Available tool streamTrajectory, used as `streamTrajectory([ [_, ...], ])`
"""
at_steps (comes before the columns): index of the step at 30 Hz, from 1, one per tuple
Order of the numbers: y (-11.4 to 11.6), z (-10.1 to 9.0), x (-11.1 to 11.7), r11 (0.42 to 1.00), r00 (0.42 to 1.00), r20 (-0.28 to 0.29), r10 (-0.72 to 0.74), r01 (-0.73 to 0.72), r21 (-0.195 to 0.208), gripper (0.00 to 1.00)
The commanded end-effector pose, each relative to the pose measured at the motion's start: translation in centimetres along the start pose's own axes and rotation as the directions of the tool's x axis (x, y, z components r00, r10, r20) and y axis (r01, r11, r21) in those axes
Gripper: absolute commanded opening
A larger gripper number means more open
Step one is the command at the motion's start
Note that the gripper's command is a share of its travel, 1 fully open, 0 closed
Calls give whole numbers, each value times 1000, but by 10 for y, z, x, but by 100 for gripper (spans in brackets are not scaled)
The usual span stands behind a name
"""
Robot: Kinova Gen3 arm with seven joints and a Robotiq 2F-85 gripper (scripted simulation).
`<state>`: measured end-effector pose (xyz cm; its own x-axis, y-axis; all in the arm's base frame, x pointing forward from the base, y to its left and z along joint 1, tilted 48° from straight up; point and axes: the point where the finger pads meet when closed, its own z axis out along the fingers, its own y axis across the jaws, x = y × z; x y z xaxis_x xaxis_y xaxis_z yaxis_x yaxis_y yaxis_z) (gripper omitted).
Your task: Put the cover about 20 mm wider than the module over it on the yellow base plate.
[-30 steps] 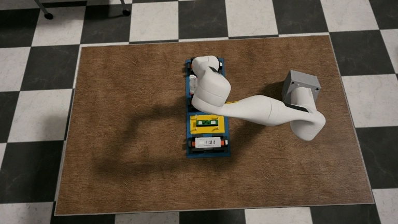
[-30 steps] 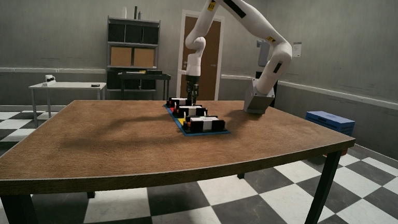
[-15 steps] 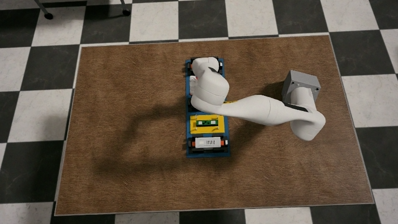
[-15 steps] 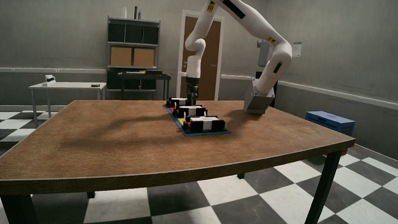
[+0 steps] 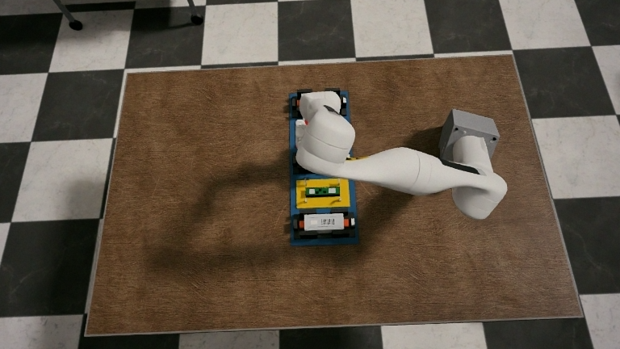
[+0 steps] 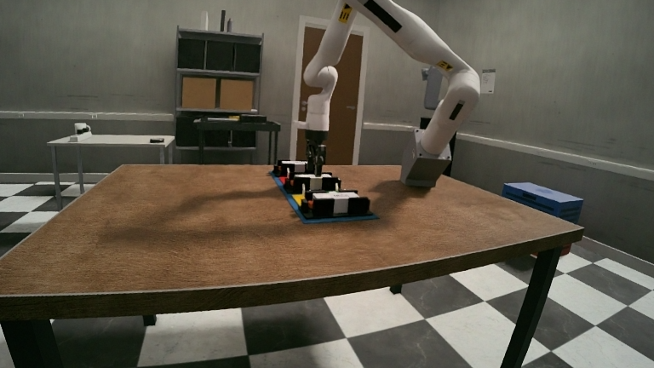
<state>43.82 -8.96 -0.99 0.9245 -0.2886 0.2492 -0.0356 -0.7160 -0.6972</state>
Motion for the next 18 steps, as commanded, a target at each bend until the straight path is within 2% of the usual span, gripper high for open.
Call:
streamTrajectory([
  [1, 0, 0, 0, 1000, 1000, -2, 0, 0, -1, 100],
  [18, 0, 10, 0, 1000, 1000, -2, 0, 0, -1, 100],
])
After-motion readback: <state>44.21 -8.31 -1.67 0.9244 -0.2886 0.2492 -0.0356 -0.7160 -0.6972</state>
